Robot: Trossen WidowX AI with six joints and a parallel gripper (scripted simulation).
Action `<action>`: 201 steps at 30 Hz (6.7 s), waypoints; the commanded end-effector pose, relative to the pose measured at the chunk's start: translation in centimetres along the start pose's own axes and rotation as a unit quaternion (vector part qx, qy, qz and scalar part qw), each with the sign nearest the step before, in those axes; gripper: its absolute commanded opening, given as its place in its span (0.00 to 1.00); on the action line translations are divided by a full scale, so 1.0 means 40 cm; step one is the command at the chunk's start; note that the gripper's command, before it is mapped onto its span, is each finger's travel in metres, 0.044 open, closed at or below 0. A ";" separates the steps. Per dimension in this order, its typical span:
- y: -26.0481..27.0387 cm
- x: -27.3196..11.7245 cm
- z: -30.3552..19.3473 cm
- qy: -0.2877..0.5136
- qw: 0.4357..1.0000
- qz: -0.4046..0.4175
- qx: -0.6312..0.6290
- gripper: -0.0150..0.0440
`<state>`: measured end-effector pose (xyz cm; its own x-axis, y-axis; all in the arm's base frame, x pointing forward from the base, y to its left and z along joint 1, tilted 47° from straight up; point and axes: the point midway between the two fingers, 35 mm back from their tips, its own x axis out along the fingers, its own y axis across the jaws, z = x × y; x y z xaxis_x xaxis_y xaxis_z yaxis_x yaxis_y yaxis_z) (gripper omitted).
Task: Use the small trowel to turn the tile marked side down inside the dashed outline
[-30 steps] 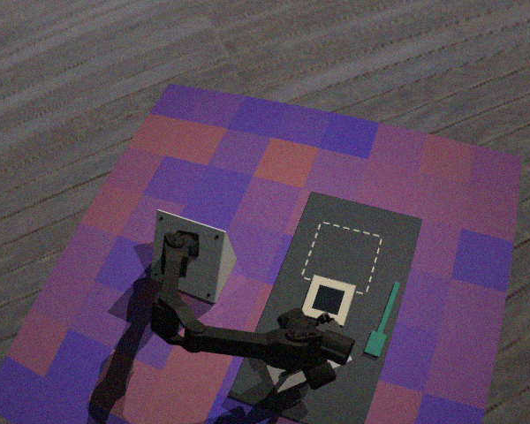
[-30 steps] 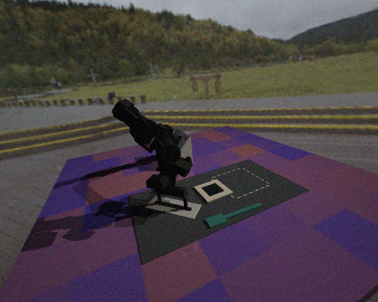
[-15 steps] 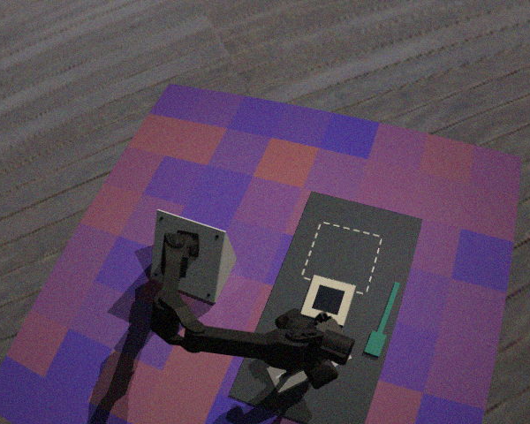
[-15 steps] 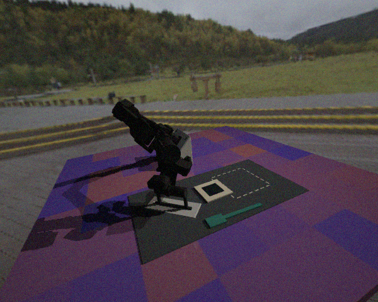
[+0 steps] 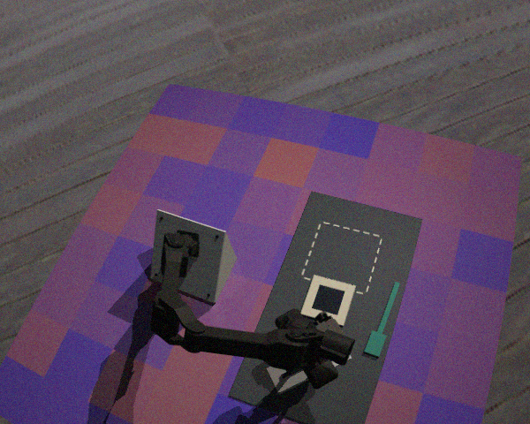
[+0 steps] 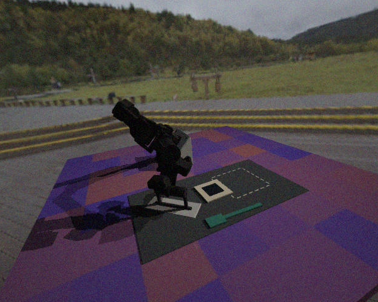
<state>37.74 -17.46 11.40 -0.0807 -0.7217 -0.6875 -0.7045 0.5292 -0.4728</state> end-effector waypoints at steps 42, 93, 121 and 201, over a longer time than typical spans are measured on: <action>-0.002 -0.020 0.001 0.001 1.000 0.002 0.028 0.71; -0.002 0.002 -0.001 0.001 0.980 0.002 -0.199 0.47; -0.001 0.002 0.000 0.001 0.854 0.002 -0.519 0.47; 0.036 -0.087 0.005 -0.175 0.982 -0.015 0.070 0.76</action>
<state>37.35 -14.02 13.15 0.1818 -0.5667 -0.8036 -0.6614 0.5343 -0.5264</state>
